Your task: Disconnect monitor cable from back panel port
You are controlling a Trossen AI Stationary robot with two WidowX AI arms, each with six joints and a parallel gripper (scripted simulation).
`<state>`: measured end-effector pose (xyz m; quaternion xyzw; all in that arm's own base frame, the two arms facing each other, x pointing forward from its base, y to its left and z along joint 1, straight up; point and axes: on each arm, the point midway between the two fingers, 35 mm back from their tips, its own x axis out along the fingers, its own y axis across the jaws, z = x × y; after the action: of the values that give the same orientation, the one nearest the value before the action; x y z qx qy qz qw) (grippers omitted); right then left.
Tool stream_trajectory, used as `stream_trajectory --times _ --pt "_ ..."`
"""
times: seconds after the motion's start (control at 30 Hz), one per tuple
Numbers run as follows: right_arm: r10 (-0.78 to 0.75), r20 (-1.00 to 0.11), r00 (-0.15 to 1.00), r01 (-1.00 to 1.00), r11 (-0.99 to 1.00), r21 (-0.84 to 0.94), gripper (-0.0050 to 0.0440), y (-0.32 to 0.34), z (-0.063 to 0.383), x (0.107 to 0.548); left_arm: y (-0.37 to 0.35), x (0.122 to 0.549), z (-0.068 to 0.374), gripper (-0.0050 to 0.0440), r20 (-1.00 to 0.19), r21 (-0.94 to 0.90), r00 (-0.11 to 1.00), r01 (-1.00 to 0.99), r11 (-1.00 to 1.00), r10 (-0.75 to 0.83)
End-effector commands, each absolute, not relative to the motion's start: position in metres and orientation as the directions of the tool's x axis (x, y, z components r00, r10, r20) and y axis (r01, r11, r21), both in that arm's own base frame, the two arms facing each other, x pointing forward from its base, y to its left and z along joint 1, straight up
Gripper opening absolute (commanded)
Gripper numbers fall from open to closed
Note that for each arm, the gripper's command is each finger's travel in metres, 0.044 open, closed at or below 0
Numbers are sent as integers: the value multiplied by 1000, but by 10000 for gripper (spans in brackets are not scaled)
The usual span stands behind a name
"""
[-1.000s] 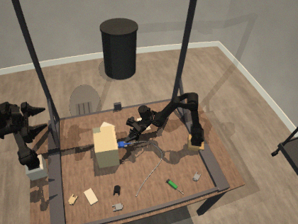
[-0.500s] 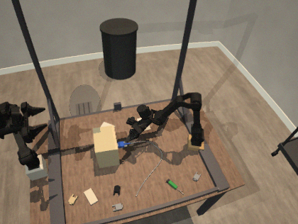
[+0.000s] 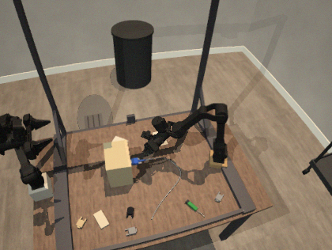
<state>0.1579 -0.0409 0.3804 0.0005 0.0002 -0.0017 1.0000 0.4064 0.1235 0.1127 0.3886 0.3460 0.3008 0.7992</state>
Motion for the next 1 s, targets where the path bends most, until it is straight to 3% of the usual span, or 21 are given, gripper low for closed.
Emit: stream_trajectory --times 0.0,0.53,0.93,0.97 --pt "0 1 1000 0 1000 -6 440 -39 384 158 124 407 122 0 -323 804 591 -241 544 739" --pt "0 1 1000 0 1000 -6 440 -39 384 158 126 407 125 0 -384 713 612 -279 643 692" --pt "0 1 1000 0 1000 -6 440 -39 384 158 126 407 125 288 -384 713 612 -279 643 692" --pt "0 1 1000 0 1000 -6 440 -39 384 158 126 407 125 288 -384 713 612 -279 643 692"
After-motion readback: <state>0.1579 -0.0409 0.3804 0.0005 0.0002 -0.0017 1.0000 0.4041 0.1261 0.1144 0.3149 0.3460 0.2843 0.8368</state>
